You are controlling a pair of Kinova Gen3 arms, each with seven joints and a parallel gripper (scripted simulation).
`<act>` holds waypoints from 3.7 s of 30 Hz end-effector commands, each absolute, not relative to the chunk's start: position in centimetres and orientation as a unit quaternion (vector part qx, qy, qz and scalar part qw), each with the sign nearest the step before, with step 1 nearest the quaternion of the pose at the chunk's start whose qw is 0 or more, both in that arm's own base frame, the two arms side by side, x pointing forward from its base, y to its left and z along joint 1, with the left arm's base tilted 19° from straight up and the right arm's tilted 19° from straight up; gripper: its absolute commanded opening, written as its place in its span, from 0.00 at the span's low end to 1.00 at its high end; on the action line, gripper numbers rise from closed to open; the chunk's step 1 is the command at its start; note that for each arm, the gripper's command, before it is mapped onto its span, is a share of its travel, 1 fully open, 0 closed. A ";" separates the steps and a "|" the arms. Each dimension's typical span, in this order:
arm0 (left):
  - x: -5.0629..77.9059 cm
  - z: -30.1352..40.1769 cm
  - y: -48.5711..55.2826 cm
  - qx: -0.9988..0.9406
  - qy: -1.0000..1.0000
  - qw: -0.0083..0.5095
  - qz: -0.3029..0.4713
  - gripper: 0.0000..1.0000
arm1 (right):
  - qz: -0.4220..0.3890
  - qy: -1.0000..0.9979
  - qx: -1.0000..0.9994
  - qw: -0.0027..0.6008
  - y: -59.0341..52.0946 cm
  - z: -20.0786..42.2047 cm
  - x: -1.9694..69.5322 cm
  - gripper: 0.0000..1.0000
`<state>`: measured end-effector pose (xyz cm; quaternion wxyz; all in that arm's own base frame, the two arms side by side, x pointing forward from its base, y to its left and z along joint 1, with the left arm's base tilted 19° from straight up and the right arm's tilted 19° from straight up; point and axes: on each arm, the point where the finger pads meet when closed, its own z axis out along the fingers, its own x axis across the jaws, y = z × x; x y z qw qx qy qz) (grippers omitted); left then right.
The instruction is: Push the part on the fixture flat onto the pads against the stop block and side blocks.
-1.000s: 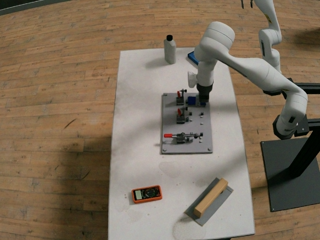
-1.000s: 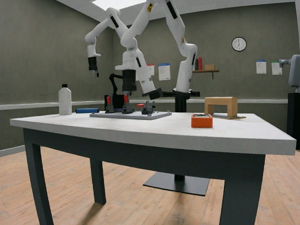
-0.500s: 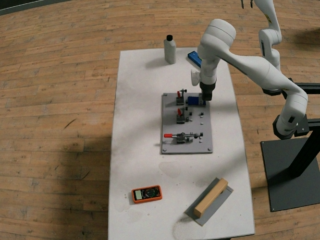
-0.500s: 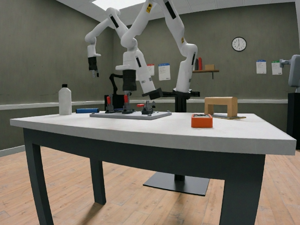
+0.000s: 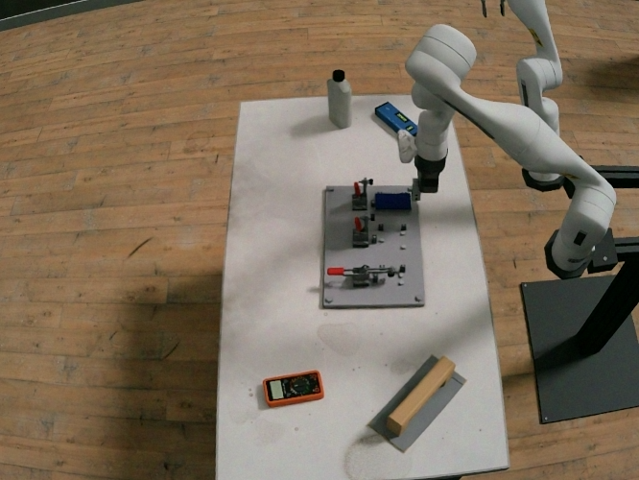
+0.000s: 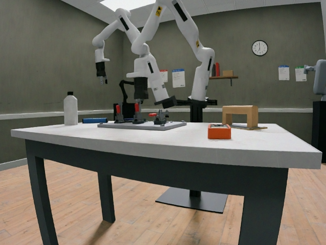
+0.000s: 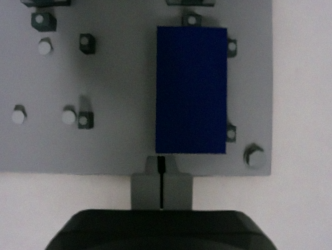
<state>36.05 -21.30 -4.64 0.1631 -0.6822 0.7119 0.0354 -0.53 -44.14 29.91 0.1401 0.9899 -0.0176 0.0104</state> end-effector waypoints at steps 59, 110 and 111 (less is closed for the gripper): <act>34.4 -9.2 -22.1 -0.683 0.711 0.163 0.029 0.00 | 0.011 -0.018 0.990 0.141 -44.2 30.0 -0.6 1.00; 34.4 -9.5 -22.5 -0.682 0.713 0.160 0.026 0.00 | 0.011 -0.018 0.990 0.141 -44.2 30.0 -0.6 1.00; 34.4 -9.5 -22.5 -0.682 0.713 0.160 0.026 0.00 | 0.011 -0.018 0.990 0.141 -44.2 30.0 -0.6 1.00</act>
